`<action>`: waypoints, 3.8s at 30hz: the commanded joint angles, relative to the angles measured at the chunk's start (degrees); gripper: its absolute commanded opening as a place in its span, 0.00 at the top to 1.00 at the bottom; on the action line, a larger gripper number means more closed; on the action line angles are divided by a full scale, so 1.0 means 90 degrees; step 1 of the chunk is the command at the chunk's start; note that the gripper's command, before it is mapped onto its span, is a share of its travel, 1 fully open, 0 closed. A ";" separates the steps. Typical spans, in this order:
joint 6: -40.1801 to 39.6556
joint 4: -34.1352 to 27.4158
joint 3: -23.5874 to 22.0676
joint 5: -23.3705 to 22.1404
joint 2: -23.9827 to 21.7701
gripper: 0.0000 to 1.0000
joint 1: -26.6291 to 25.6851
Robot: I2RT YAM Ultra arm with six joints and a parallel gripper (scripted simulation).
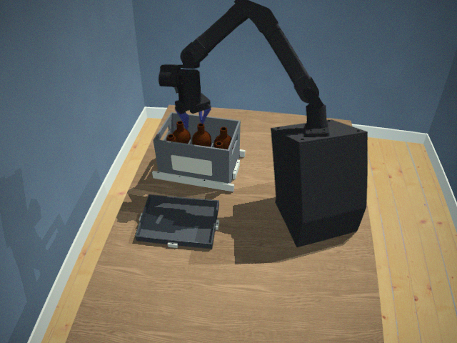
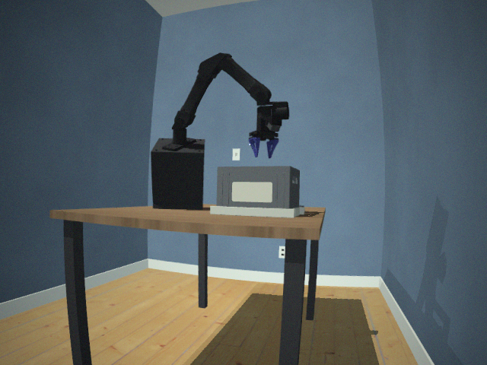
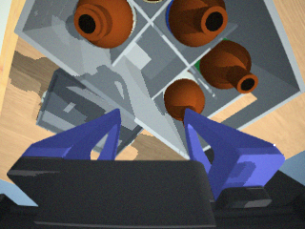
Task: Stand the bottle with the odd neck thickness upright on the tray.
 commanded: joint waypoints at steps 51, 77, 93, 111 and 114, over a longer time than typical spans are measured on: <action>-0.0234 0.0733 -0.0193 -0.0011 0.0258 0.39 -0.0155; -0.0310 0.1000 -0.0228 -0.0025 0.0505 0.39 -0.0239; -0.0310 0.1000 -0.0228 -0.0025 0.0505 0.39 -0.0239; -0.0310 0.1000 -0.0228 -0.0025 0.0505 0.39 -0.0239; -0.0310 0.1000 -0.0228 -0.0025 0.0505 0.39 -0.0239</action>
